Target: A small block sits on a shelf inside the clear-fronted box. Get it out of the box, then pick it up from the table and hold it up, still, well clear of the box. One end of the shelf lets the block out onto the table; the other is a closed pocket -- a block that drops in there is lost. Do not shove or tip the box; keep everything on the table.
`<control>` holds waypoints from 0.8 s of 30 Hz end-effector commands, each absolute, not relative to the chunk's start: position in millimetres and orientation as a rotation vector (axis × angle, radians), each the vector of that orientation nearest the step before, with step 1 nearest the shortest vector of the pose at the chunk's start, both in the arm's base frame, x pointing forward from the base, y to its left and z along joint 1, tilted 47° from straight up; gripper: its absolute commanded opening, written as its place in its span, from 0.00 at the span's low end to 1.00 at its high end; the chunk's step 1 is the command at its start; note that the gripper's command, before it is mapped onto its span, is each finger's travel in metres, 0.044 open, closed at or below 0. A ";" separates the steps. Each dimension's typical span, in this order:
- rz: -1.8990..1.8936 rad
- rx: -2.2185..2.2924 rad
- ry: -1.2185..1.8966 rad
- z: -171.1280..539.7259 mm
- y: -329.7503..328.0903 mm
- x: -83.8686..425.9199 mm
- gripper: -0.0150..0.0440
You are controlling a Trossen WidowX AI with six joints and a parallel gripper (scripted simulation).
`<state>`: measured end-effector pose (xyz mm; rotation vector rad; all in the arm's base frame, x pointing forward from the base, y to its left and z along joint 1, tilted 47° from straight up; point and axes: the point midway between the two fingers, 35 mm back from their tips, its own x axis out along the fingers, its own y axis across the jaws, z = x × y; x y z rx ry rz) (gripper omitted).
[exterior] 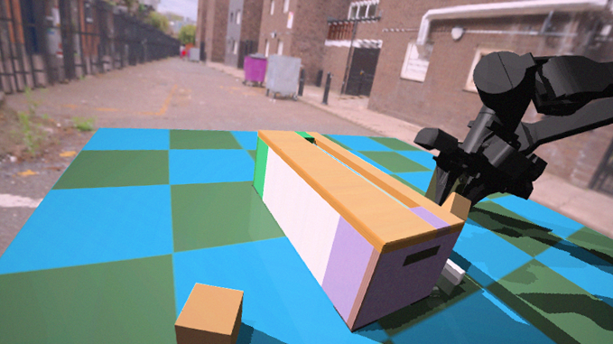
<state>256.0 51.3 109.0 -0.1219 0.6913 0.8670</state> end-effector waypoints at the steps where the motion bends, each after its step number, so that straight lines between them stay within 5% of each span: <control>1: 0.802 0.064 0.769 110.6 48.3 253.7 0.25; 24: 0.411 0.948 1.087 118.4 35.2 242.7 0.25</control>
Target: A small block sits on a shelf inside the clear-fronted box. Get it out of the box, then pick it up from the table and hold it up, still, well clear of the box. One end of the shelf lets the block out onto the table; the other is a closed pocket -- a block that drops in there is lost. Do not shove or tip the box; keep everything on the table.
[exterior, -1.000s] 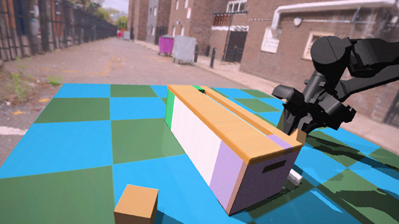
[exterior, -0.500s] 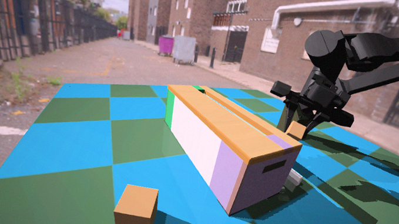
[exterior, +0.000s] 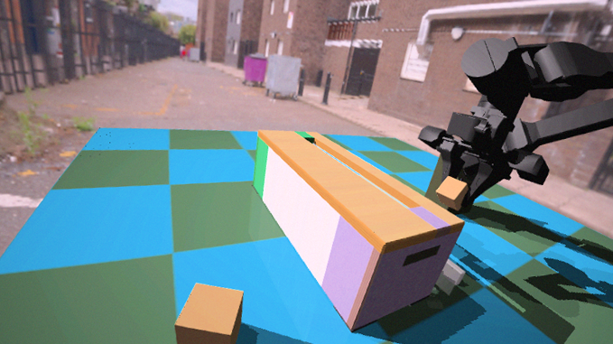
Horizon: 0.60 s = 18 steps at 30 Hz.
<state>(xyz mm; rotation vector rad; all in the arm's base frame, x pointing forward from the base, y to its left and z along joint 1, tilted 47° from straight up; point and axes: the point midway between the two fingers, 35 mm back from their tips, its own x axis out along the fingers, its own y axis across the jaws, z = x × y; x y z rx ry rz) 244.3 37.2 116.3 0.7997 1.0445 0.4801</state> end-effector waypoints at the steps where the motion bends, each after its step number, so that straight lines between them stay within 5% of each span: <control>1: 0.391 0.986 1.099 118.9 34.7 242.3 0.25; 18: 0.024 1.635 1.255 127.1 25.9 234.9 0.25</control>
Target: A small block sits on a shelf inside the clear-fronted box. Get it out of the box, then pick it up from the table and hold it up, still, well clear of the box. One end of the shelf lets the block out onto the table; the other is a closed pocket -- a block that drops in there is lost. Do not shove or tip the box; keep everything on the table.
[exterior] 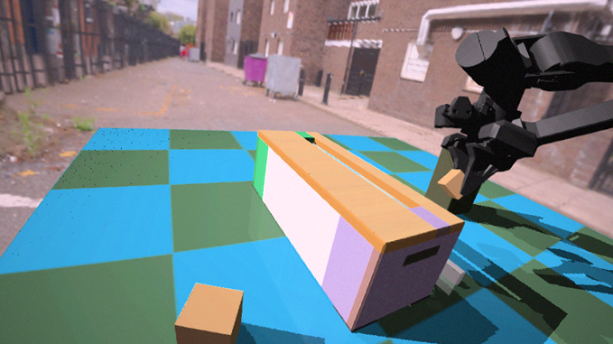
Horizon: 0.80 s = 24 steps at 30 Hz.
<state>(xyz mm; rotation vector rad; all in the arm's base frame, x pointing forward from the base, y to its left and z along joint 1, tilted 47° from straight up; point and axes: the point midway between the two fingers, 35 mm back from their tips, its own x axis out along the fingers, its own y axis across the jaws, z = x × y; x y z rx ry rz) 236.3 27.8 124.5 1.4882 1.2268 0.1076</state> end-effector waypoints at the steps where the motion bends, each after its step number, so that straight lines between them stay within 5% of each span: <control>1: 0.000 1.673 1.262 127.6 25.4 234.5 0.25; 24: -0.618 2.523 1.349 141.7 14.1 226.0 0.25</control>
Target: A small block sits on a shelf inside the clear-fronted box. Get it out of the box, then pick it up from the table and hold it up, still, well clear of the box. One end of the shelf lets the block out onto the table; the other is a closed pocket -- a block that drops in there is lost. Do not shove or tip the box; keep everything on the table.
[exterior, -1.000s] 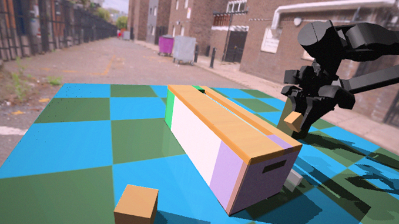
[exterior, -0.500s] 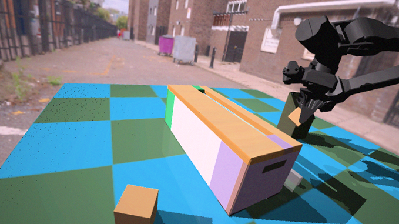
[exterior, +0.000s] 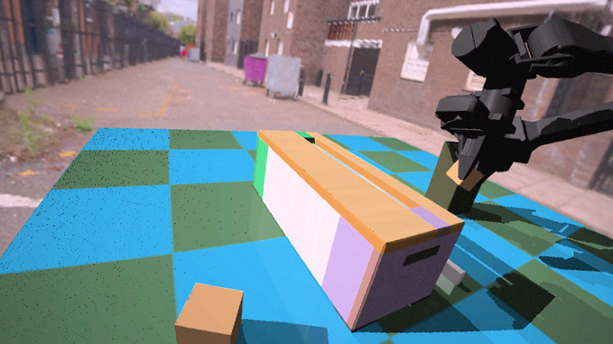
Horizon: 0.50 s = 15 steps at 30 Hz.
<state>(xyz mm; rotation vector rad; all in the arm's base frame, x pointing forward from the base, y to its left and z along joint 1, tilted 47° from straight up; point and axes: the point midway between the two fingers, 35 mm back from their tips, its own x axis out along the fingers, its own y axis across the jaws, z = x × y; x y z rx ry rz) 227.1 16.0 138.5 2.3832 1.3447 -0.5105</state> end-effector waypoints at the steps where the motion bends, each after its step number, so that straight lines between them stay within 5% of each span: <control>1: -0.649 2.559 1.349 142.4 13.6 225.7 0.25; 15: -1.121 3.037 1.314 152.4 6.6 221.4 0.25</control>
